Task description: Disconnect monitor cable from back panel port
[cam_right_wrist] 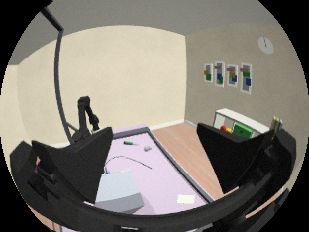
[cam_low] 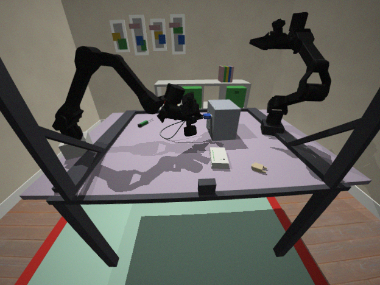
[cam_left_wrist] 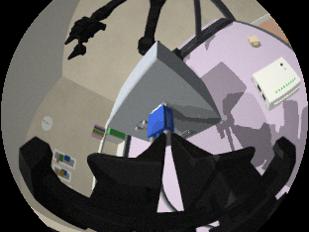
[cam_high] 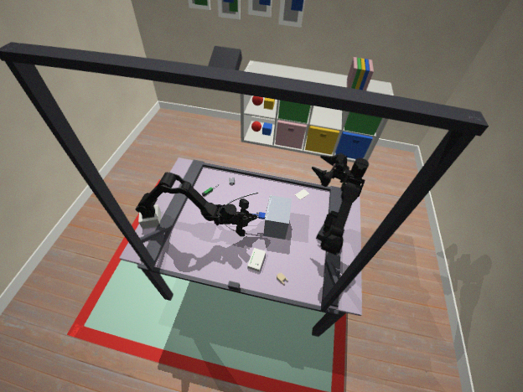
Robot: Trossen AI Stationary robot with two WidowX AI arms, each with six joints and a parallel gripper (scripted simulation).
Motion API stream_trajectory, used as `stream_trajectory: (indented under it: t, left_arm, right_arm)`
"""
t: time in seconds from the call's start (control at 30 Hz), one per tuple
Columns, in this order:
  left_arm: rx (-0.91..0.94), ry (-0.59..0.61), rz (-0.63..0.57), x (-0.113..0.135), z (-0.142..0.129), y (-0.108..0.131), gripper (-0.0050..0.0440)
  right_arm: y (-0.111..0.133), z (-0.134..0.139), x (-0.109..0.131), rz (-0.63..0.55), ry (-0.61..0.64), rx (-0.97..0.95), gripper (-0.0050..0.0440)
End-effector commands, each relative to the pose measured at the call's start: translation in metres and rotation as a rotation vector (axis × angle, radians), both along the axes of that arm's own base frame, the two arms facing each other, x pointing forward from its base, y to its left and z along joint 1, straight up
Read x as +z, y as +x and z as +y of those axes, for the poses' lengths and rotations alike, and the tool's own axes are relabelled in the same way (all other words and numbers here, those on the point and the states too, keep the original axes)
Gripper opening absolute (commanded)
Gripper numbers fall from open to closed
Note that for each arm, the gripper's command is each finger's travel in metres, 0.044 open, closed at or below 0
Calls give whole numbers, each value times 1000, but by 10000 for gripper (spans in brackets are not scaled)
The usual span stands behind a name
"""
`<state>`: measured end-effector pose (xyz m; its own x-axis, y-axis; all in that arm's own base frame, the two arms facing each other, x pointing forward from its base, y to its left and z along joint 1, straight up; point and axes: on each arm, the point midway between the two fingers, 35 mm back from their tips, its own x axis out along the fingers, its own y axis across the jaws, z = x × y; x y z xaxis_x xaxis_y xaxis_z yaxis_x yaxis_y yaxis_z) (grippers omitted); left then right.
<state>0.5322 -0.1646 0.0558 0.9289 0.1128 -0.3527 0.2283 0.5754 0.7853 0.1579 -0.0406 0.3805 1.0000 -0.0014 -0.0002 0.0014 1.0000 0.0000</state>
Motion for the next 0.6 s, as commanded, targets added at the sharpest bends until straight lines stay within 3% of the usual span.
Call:
stream_trajectory:
  t: [0.0, 0.27, 0.47, 0.53, 0.57]
  left_arm:
    - [0, -40, -12, 15, 0, 2, 0]
    - [-1, -104, 14, 16, 1, 3, 0]
    - [-1, -104, 14, 16, 1, 3, 144]
    - [-1, -104, 14, 16, 1, 3, 144]
    - [-1, -104, 14, 16, 1, 3, 168]
  right_arm:
    - [0, 1, 3, -1, -6, 1, 440]
    - [0, 1, 3, -1, -6, 1, 440]
    - [0, 1, 3, -1, -6, 1, 440]
    - [0, 1, 3, -1, -6, 1, 440]
    - [0, 1, 3, -1, -6, 1, 440]
